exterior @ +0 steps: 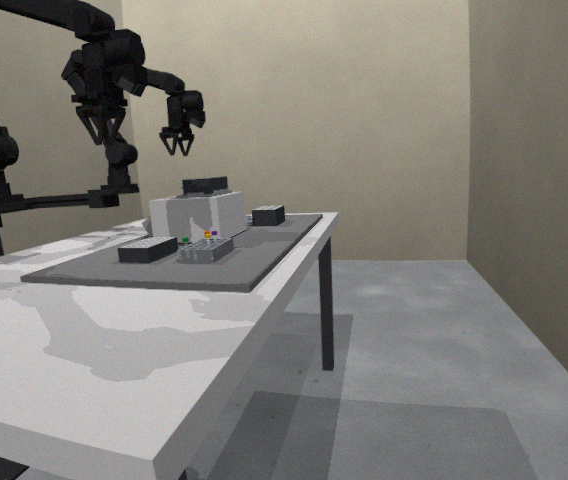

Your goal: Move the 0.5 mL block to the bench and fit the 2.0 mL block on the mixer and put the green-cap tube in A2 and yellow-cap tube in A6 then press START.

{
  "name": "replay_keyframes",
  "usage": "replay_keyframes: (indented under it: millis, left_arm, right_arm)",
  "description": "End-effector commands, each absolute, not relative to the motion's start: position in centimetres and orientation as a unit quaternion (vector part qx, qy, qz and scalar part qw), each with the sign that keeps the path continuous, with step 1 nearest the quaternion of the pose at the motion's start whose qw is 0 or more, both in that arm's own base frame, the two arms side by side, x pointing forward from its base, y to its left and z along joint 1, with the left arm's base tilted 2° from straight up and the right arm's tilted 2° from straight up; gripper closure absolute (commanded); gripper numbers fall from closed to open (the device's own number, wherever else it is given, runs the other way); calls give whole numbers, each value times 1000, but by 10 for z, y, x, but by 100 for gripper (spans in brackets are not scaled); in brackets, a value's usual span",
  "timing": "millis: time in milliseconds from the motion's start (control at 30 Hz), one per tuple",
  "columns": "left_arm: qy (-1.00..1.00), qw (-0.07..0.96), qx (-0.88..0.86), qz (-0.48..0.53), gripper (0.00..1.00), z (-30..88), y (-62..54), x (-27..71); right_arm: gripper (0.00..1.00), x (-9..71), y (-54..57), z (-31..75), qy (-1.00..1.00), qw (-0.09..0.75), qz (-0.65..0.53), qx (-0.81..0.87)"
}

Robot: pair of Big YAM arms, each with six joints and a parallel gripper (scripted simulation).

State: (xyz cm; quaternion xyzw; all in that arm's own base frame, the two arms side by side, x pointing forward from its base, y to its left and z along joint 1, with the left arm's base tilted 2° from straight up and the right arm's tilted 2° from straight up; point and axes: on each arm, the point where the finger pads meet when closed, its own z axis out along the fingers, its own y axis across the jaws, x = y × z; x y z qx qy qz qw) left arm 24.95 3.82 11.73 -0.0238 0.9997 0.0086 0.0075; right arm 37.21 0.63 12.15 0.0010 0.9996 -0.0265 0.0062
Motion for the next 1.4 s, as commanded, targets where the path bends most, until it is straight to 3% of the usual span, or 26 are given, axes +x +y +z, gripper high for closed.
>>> replay_keyframes:
  millis: [0, 900, 1367]
  left_arm:
    - [999, 46, -11, 11, 0, 143, 41, 280]
    - [999, 40, -4, 11, 0, 139, 41, 275]
    - [1000, 14, -5, 7, 0, 122, 38, 251]
  right_arm:
    - [64, 415, 22, 126, 999, 24, -23, 2]
    - [64, 510, 58, 122, 1000, 5, -28, 4]
    - [64, 511, 59, 23, 1000, -4, -29, -3]
